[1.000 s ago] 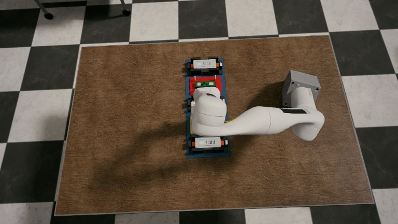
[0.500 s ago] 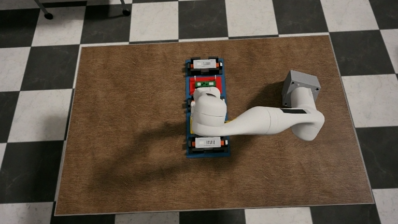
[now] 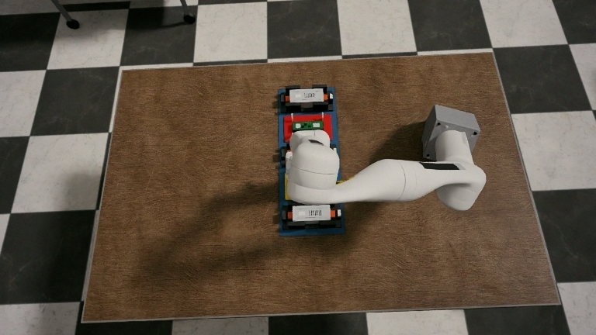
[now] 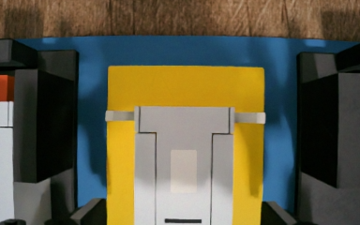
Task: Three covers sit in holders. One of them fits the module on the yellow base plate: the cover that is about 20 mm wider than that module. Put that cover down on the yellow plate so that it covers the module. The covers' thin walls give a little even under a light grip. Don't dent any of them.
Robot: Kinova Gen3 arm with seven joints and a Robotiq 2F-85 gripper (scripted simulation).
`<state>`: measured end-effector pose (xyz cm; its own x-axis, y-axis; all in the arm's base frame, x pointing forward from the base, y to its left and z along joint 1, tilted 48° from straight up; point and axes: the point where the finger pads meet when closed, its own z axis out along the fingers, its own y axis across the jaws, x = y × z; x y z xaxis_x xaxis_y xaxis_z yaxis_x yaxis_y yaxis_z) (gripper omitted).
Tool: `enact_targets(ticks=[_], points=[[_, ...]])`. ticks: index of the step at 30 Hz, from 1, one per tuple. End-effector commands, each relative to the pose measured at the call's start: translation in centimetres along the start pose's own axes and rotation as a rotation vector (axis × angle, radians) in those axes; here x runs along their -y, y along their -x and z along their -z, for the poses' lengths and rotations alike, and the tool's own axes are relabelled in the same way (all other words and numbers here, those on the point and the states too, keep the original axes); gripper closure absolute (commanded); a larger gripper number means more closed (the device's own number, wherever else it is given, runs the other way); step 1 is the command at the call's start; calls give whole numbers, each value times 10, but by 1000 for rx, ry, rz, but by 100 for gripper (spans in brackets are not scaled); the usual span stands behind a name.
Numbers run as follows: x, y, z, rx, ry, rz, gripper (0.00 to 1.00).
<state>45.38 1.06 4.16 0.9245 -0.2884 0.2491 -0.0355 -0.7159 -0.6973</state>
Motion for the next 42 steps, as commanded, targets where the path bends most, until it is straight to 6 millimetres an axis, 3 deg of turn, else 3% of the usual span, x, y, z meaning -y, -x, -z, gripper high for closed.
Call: enact_targets(ticks=[1,13,23,30,40,42], points=[[0,0,1,-1,1,0,0],[0,0,1,-1,1,0,0],[0,0,61,-2,1,0,0],[0,0,61,-2,1,0,0],[0,0,119,-2,1,0,0],[0,0,119,-2,1,0,0]])
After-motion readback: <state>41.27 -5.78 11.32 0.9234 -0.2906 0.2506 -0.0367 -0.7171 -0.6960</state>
